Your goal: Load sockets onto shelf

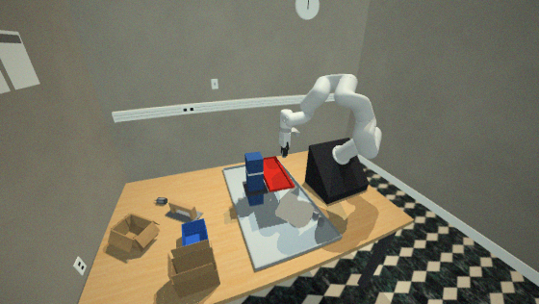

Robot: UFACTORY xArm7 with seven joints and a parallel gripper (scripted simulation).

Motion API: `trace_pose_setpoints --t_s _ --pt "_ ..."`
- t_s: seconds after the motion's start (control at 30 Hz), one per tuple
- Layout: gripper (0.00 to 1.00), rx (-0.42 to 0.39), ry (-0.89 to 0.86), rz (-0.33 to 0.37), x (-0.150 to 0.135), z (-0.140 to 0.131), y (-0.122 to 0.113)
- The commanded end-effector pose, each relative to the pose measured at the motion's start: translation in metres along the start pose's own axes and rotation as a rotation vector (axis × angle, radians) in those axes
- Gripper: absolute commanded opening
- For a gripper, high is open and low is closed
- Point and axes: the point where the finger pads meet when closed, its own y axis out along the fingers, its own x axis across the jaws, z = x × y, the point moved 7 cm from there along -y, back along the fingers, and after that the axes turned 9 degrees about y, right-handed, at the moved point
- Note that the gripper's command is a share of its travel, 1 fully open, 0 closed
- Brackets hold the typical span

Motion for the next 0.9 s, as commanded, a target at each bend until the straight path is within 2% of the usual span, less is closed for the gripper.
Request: trace_pose_setpoints --t_s 0.0,0.33,0.4,0.63,0.87 --pt "0.0 0.001 0.004 0.0 -0.002 0.008 -0.016" --pt "0.0 0.001 0.004 0.0 -0.005 0.025 -0.064" --pt "0.0 0.001 0.004 0.0 -0.005 0.025 -0.064" --pt "0.0 0.001 0.004 0.0 -0.006 0.035 -0.091" --pt "0.0 0.001 0.004 0.0 -0.007 0.041 -0.108"
